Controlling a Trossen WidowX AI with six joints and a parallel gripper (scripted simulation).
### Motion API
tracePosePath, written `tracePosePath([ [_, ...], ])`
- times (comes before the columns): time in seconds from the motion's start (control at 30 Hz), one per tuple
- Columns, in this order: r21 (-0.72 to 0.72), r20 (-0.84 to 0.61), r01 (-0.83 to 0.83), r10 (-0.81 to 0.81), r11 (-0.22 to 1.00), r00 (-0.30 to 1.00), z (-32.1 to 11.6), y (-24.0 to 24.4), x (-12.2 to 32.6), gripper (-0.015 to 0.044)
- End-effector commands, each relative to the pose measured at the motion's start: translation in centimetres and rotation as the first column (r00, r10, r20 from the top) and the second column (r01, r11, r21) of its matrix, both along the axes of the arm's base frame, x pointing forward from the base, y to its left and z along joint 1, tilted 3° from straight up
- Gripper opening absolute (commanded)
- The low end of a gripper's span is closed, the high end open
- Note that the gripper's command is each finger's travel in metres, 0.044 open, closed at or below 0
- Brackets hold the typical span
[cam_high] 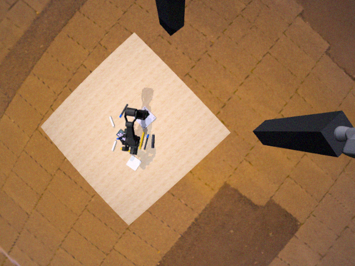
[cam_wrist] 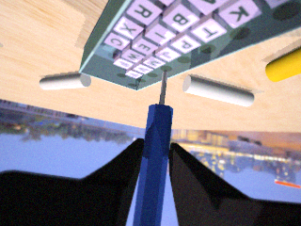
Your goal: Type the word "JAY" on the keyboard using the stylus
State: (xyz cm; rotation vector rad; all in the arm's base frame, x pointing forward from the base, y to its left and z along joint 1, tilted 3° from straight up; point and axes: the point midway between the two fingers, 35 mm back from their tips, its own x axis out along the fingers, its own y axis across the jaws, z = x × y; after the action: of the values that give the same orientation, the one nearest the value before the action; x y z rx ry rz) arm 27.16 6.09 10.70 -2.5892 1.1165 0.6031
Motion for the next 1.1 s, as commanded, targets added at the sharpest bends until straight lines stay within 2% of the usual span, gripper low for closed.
tracePosePath([
  [0.0,-0.007,-0.005,-0.001,0.001,1.000,1.000,-0.3,0.0,0.0,0.0081],
  [1.07,-0.008,-0.005,-0.001,0.001,1.000,1.000,-1.4,0.0,0.1,0.0081],
])
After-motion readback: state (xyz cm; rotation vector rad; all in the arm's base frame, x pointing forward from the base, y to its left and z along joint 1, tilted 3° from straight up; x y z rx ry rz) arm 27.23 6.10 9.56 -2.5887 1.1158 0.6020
